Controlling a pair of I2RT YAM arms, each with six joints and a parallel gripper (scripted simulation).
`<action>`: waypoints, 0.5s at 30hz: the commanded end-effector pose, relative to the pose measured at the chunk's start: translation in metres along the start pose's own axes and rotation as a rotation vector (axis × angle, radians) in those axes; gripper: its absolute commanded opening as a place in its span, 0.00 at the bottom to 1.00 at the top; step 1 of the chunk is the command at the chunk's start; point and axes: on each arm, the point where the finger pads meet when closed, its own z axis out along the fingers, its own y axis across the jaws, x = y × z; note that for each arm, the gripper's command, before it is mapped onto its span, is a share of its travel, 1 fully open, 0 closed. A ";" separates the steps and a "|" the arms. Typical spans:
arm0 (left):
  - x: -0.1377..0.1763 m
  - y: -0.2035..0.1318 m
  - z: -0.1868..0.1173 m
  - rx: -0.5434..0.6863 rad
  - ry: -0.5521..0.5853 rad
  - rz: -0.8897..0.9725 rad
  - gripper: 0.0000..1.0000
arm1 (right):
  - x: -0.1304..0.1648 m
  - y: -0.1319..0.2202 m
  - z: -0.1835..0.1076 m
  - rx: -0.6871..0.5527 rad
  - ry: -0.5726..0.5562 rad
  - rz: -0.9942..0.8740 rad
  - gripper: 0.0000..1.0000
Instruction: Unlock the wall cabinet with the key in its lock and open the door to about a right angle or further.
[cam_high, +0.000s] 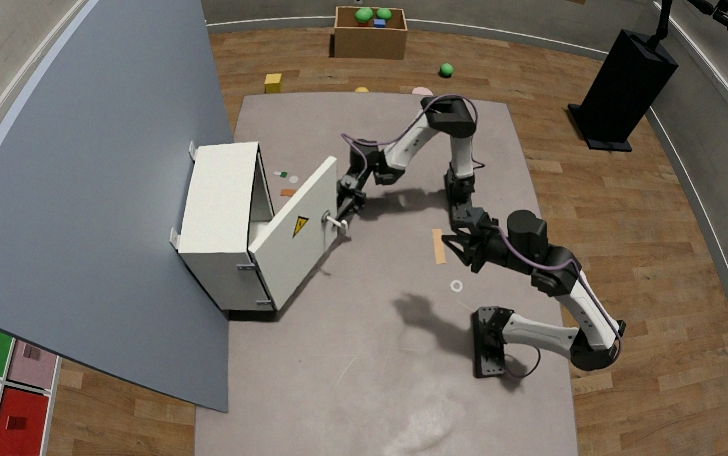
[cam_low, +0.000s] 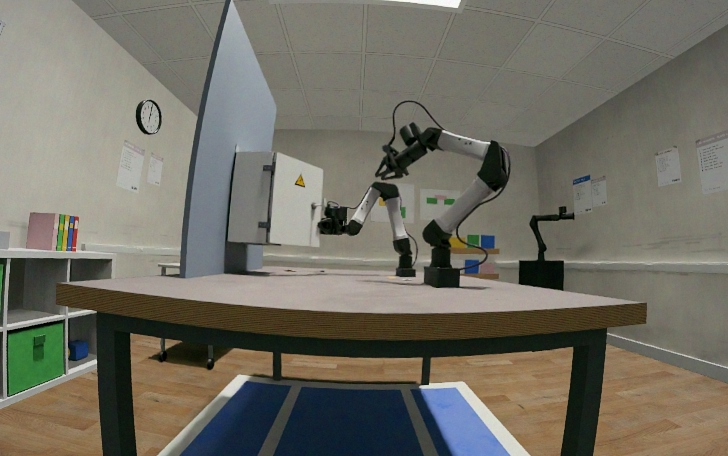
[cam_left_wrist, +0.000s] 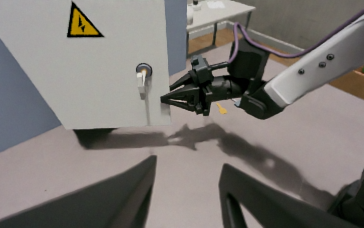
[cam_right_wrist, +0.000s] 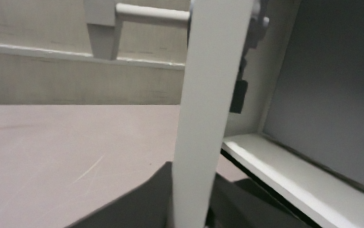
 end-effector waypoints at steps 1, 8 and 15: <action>0.000 0.001 0.001 -0.007 -0.001 -0.001 0.37 | -0.001 -0.001 -0.002 0.009 -0.008 -0.008 0.12; 0.000 0.001 0.001 -0.007 -0.001 -0.001 0.37 | -0.001 -0.001 -0.004 0.012 -0.007 -0.007 0.07; 0.000 0.001 0.001 -0.007 -0.001 -0.001 0.37 | -0.009 0.024 0.003 0.108 -0.020 -0.021 0.07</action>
